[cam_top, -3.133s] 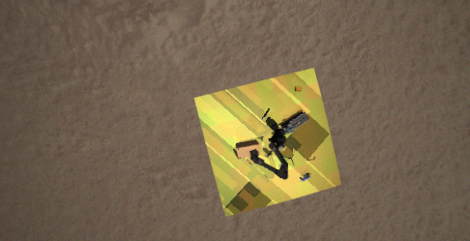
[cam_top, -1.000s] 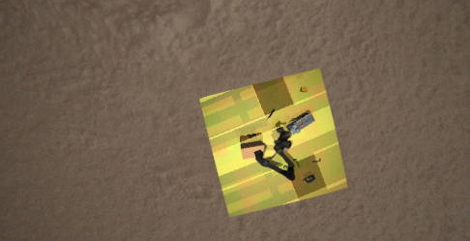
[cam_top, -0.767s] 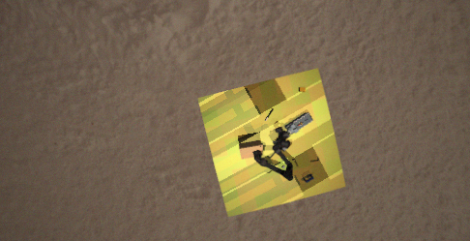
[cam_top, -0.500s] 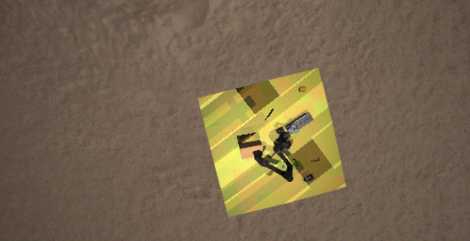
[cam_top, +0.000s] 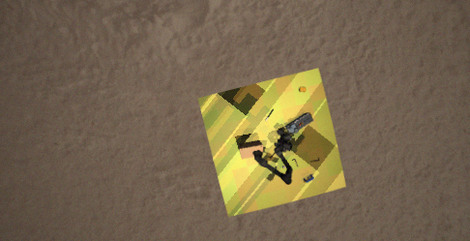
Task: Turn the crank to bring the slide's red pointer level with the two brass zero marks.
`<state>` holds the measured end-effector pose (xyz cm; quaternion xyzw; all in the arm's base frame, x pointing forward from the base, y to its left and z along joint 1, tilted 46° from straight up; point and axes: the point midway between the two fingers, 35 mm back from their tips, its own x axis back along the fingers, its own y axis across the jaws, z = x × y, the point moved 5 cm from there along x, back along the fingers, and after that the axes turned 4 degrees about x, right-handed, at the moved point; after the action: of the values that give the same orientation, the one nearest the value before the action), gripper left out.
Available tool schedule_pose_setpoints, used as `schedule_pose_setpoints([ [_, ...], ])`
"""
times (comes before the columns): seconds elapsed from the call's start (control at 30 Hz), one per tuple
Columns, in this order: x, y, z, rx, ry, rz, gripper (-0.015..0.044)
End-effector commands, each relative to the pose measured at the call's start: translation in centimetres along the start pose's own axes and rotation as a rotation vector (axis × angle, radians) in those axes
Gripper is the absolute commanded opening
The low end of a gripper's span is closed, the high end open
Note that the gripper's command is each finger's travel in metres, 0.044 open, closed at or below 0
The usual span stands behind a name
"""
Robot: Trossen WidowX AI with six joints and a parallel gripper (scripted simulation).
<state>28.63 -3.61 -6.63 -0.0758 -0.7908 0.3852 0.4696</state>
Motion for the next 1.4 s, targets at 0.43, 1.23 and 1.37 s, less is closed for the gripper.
schedule_pose_setpoints([
  [0.43,1.7,-0.9,-1.6,-0.003,-0.003,0.013,0.0000],
  [1.23,3.5,0.7,-3.5,-0.005,-0.004,0.012,0.0000],
  [1.37,3.6,1.1,-3.6,-0.005,-0.004,0.012,0.0000],
])
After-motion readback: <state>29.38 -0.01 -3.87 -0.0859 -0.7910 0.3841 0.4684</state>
